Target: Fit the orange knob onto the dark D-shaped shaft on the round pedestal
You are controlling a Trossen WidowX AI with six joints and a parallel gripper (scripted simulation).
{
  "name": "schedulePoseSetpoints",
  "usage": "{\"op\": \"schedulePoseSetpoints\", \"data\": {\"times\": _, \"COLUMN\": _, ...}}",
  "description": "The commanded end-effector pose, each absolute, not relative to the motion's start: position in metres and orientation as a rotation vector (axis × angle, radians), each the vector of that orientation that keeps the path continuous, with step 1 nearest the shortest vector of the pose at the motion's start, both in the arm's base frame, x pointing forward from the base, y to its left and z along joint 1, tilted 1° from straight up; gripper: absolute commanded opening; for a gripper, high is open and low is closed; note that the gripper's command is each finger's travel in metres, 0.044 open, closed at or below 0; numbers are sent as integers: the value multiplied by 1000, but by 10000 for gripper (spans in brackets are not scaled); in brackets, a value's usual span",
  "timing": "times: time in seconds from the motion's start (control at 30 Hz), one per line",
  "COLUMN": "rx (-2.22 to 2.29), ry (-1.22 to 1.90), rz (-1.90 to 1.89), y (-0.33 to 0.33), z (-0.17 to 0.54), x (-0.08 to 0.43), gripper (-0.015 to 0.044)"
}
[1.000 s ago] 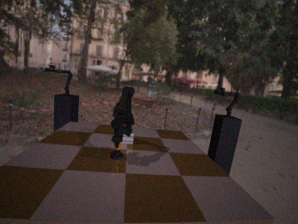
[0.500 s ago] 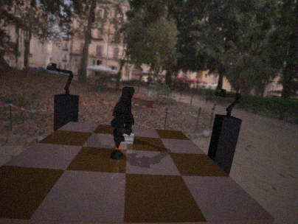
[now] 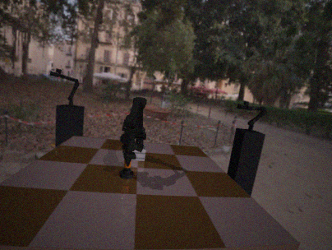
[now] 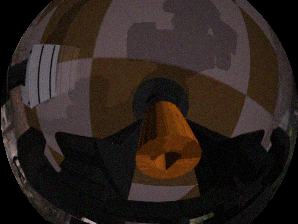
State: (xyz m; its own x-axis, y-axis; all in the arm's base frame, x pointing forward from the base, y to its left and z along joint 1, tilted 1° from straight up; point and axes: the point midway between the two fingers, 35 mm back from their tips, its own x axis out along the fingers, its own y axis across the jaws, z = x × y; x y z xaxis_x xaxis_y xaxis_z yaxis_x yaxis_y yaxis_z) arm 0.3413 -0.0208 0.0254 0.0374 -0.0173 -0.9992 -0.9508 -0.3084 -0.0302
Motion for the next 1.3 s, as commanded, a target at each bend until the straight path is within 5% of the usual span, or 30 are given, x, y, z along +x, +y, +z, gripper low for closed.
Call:
{"op": "schedulePoseSetpoints", "data": {"times": 0.0, "rx": -1476, "ry": 1034, "rz": 1401, "y": -21, "z": 25, "x": 342, "gripper": 0}}
{"op": "schedulePoseSetpoints", "data": {"times": 1.27, "rx": -1625, "ry": 909, "rz": 1547, "y": -21, "z": 25, "x": 342, "gripper": 0}}
